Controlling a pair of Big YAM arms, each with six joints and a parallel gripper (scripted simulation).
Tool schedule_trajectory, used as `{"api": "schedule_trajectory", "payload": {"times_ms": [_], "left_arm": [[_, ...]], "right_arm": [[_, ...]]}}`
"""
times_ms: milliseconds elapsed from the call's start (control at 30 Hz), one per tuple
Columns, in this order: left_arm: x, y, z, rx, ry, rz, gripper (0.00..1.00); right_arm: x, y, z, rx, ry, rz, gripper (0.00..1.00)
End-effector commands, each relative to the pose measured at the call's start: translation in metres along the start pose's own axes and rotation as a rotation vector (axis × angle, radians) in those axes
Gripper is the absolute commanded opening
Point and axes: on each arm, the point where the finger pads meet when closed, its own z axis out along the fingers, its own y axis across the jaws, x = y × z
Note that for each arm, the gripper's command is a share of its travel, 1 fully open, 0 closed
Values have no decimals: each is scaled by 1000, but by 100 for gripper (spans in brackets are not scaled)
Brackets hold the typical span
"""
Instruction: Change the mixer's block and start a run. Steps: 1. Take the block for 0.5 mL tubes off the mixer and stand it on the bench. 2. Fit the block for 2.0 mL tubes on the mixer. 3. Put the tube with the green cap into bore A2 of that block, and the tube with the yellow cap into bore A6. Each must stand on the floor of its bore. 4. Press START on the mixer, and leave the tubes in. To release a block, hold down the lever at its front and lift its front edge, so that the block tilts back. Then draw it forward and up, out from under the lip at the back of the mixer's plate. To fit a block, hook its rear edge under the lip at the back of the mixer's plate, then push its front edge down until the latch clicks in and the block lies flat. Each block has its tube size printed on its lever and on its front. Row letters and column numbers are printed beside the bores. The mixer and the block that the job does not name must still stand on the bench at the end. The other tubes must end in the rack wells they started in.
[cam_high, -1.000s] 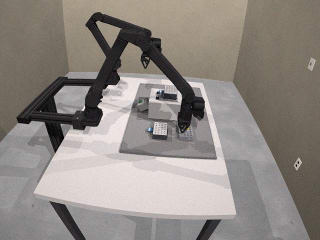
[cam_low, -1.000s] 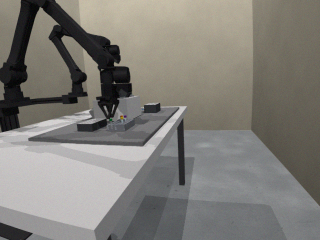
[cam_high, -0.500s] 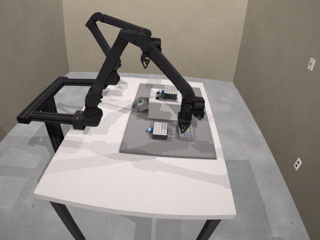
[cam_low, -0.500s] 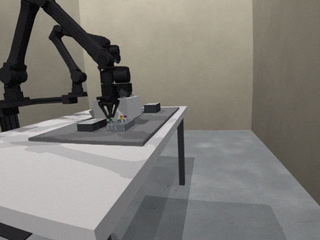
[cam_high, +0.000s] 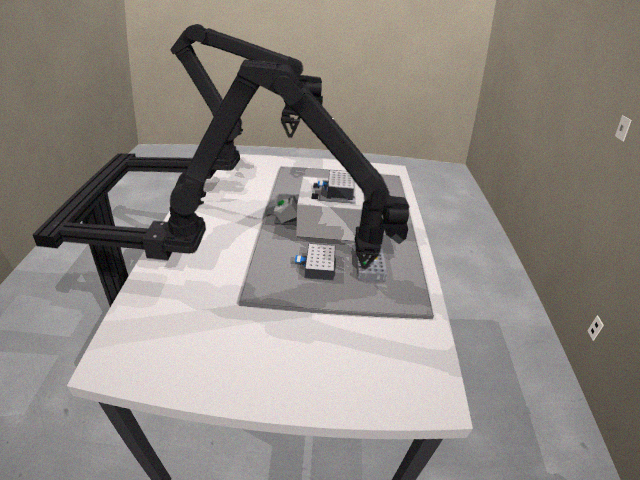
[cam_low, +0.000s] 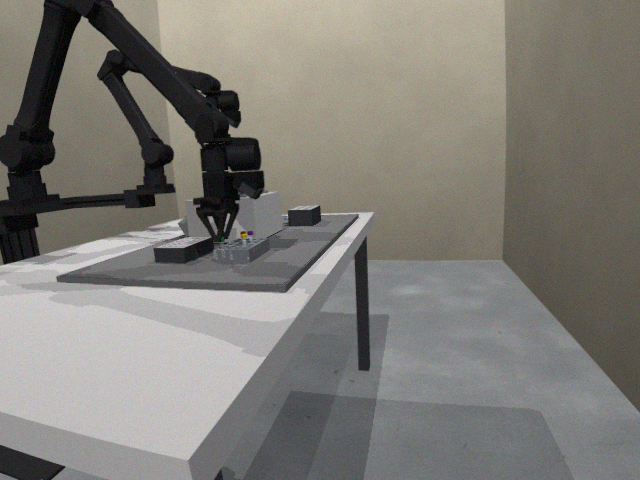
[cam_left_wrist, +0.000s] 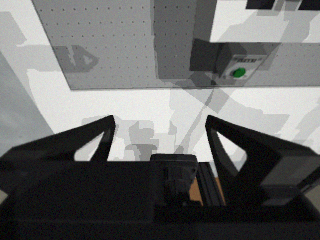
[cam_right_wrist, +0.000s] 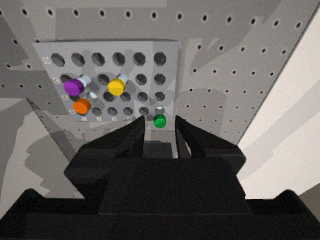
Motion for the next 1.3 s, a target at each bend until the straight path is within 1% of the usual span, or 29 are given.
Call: {"api": "schedule_trajectory", "payload": {"times_ms": [0,133,400,667,800,933,967,1267], "left_arm": [[-19,5,-20,-7,-60,-9,100],[-24,5,-25,-9,-73,-9,100],[-27,6,-27,-10,-81,-10,100],[-29,6,-30,-11,-87,-11,100],[-30,6,-30,-11,-89,-12,100],[-24,6,-23,-9,-72,-12,100],[-23,5,-22,-9,-68,-12,100],[-13,4,-11,-5,-40,-12,100]], "right_arm": [[3,3,17,2,13,-11,36],[0,3,11,1,4,-10,36],[2,3,21,1,11,-10,36],[3,3,22,1,13,-10,36],[-1,3,14,-1,-3,-9,36],[-1,2,6,-1,-3,-9,36],[-1,2,6,-1,-3,-9,9],[-1,2,6,-1,-3,-9,9]]}}
